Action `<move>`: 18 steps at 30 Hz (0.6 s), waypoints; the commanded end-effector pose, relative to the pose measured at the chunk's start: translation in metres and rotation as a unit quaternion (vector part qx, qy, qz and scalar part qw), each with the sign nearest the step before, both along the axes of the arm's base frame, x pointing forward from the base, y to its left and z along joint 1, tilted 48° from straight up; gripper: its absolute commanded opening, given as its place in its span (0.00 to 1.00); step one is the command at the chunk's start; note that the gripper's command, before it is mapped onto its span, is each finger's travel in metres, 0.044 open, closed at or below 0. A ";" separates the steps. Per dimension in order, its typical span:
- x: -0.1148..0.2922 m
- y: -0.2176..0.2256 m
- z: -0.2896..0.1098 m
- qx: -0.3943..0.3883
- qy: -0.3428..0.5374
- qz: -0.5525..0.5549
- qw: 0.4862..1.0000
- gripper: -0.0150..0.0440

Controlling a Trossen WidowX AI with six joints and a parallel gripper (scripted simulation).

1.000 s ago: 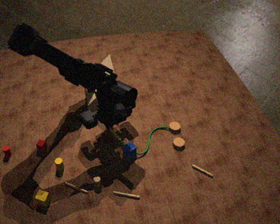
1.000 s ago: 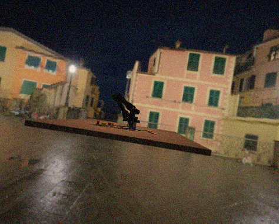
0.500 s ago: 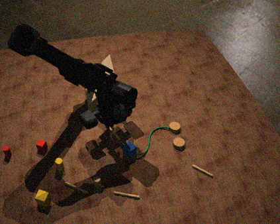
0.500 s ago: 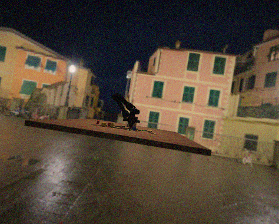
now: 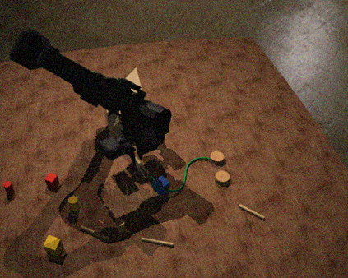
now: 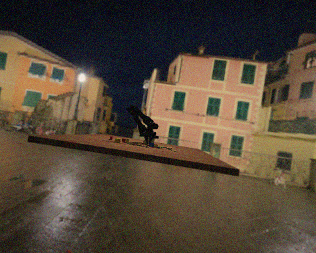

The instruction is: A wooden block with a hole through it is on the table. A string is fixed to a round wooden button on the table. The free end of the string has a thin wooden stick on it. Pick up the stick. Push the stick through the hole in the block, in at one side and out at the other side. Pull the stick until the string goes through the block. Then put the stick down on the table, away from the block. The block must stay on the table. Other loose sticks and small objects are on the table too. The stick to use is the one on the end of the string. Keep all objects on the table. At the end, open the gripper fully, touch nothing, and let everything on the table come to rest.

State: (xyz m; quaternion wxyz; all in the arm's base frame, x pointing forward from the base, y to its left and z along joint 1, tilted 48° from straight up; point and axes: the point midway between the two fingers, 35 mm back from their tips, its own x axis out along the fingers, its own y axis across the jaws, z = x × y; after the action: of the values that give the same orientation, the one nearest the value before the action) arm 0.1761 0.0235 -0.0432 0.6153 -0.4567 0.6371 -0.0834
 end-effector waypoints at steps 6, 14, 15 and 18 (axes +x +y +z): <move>-0.002 0.043 0.036 0.002 0.000 0.001 1.000 0.61; -0.005 0.060 0.051 0.007 -0.005 0.007 1.000 0.70; -0.005 0.060 0.051 0.007 -0.005 0.007 1.000 0.74; -0.005 0.060 0.051 0.007 -0.005 0.007 1.000 0.88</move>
State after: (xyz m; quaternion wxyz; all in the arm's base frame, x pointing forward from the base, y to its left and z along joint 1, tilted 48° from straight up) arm 0.1710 0.0828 0.0078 0.6211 -0.4561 0.6326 -0.0783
